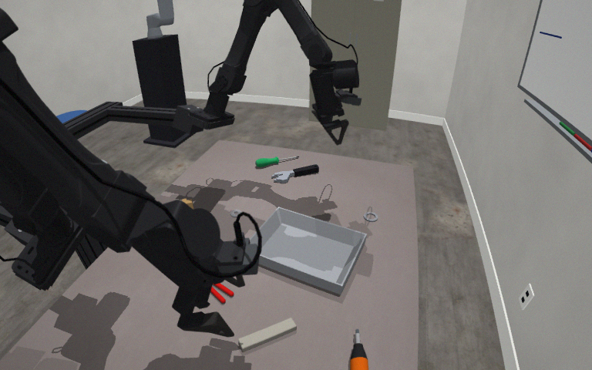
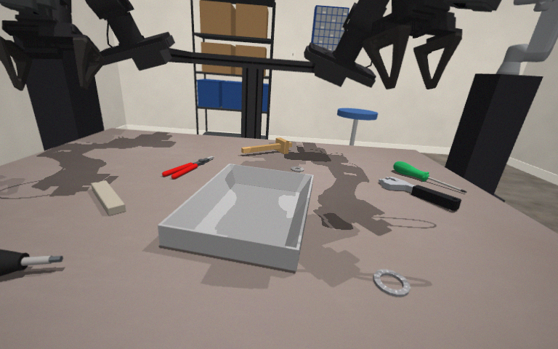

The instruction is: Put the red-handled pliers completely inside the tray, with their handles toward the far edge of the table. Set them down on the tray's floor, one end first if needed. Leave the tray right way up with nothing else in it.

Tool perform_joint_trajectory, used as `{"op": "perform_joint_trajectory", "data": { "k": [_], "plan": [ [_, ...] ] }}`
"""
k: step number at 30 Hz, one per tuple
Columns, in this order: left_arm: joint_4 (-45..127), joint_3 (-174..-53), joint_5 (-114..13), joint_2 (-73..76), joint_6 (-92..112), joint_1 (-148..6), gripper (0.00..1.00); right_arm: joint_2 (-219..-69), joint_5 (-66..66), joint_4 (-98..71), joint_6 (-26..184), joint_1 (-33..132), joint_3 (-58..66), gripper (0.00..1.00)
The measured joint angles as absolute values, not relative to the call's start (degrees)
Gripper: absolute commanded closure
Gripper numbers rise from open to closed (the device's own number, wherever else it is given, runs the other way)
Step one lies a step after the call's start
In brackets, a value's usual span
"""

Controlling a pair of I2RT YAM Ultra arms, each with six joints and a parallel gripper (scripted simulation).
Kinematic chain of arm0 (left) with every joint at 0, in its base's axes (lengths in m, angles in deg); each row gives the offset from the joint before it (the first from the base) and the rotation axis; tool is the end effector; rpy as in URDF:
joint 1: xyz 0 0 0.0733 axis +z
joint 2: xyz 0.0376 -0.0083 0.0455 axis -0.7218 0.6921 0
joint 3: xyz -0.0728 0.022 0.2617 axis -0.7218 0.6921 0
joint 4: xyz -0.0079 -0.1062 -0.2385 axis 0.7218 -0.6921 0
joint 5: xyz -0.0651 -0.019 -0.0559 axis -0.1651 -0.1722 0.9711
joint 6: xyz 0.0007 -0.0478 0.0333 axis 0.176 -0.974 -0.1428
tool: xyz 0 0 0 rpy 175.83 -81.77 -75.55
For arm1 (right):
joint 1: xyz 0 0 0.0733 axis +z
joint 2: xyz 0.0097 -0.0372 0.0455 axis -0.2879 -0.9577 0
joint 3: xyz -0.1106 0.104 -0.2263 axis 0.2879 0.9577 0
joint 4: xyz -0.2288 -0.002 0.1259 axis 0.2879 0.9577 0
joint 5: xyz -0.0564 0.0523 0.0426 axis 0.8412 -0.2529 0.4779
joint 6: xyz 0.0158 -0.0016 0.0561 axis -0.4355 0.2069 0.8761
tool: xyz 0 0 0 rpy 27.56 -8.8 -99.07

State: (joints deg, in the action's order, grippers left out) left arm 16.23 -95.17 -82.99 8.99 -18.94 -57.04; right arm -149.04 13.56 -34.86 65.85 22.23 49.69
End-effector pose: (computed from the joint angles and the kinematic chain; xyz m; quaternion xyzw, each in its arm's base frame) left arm 0.3050 -0.0363 0.1889 -0.2195 0.9172 0.1562 0.2935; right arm 0.2644 0.0195 0.1137 -0.1196 0.9146 -0.1012 0.3728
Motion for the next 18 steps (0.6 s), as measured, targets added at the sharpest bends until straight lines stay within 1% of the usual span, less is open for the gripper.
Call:
{"op": "perform_joint_trajectory", "data": {
  "k": [10,14,18],
  "plan": [
    [26.8,-95.2,-81.3,23.1,-4.1,-67.9,0.00,-148.3,1.1,-47.6,55.3,-0.3,51.7,0.00],
    [31.0,-94.6,-80.3,29.3,2.3,-72.5,0.00,-150.3,-3.1,-51.6,53.4,-6.0,51.4,0.00],
    [34.1,-94.3,-79.7,33.4,7.2,-75.3,0.00,-152.1,-6.1,-53.7,52.3,-8.2,50.8,0.00]
  ]
}}
